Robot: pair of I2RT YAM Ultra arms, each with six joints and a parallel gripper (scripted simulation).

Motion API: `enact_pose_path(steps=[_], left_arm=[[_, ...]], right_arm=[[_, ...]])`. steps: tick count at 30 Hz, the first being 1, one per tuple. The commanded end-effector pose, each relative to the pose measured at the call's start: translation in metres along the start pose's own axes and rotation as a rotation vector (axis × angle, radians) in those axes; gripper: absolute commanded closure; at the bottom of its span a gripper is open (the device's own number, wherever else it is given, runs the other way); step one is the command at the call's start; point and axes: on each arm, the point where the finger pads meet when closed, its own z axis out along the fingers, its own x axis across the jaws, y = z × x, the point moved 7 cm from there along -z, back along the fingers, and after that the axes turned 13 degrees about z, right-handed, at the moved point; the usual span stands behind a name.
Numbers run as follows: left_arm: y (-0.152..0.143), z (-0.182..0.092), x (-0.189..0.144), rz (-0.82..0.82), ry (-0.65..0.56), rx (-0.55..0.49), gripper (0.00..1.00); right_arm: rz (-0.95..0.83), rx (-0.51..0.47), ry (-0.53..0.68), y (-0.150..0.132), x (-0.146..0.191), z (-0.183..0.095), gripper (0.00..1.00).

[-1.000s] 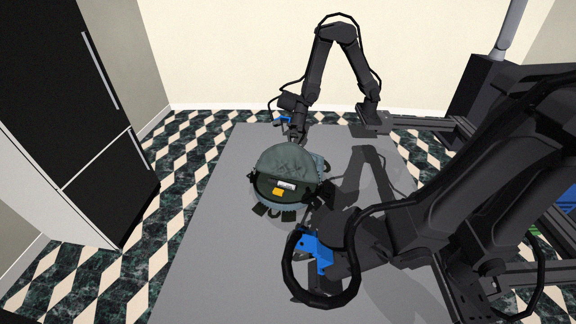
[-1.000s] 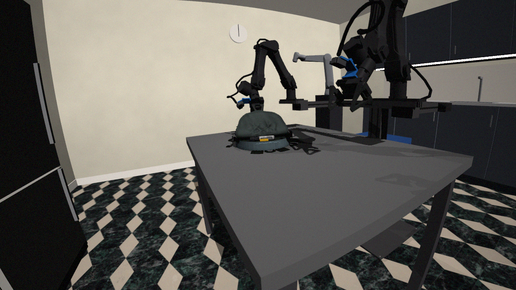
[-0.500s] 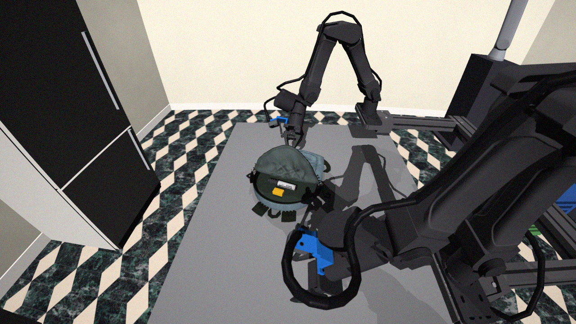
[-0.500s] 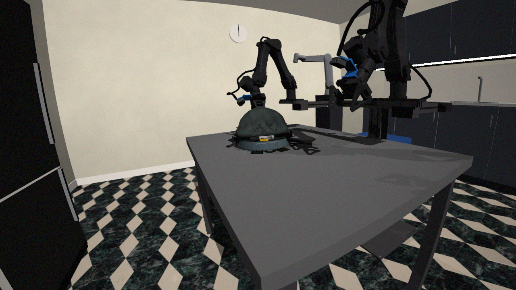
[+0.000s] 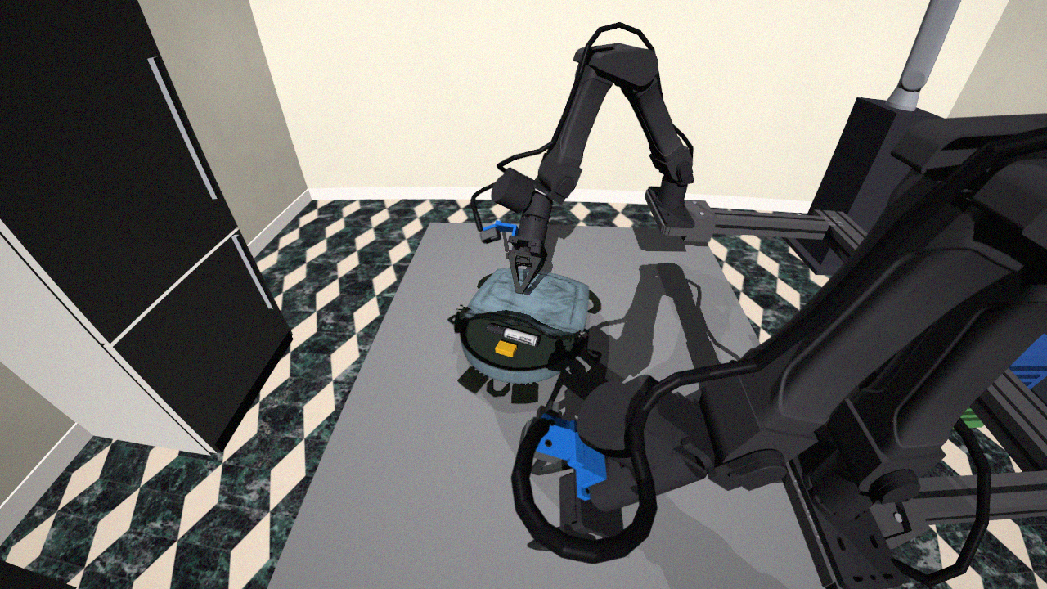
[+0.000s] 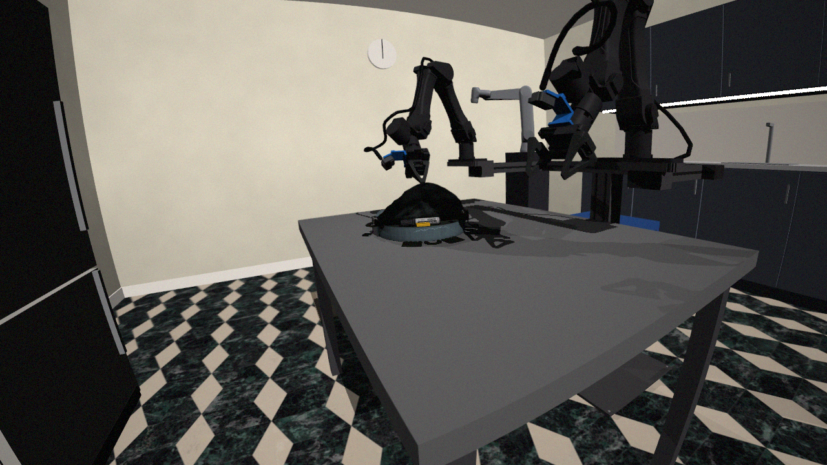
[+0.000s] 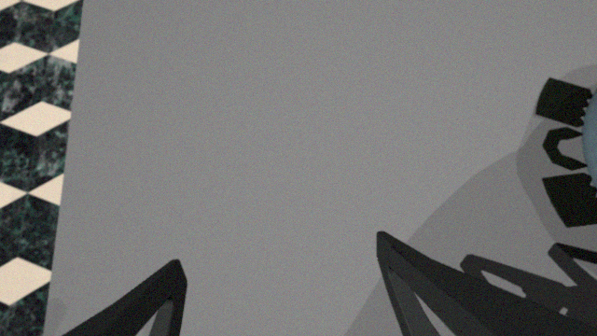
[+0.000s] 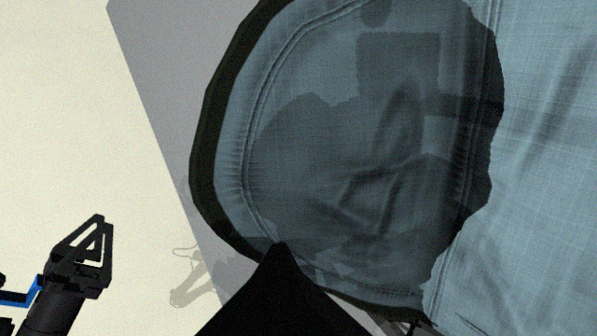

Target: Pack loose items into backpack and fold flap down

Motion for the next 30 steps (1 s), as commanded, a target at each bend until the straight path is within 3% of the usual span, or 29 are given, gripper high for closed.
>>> enact_pose_path(steps=[1, 6, 7, 8, 12, 30], left_arm=[[0.009, 0.001, 0.001, 0.004, 0.001, -0.021, 0.10], [0.009, 0.001, 0.001, 0.004, 0.001, -0.021, 0.10], [0.009, 0.001, 0.001, 0.004, 0.001, -0.021, 0.10], [0.009, 0.001, 0.001, 0.004, 0.001, -0.021, 0.10], [0.009, 0.001, 0.001, 0.004, 0.001, -0.021, 0.10], [0.009, 0.001, 0.001, 0.004, 0.001, -0.021, 0.10]], right_arm=[[0.008, -0.029, 0.016, 0.008, 0.009, 0.007, 1.00], [0.008, -0.028, 0.017, 0.008, 0.012, 0.013, 1.00], [0.008, -0.028, 0.018, 0.005, 0.022, 0.035, 1.00], [0.008, -0.028, 0.018, 0.005, 0.023, 0.036, 1.00], [0.038, -0.017, 0.003, 0.002, 0.014, 0.008, 1.00], [0.026, -0.016, 0.004, 0.002, 0.008, -0.055, 1.00]])
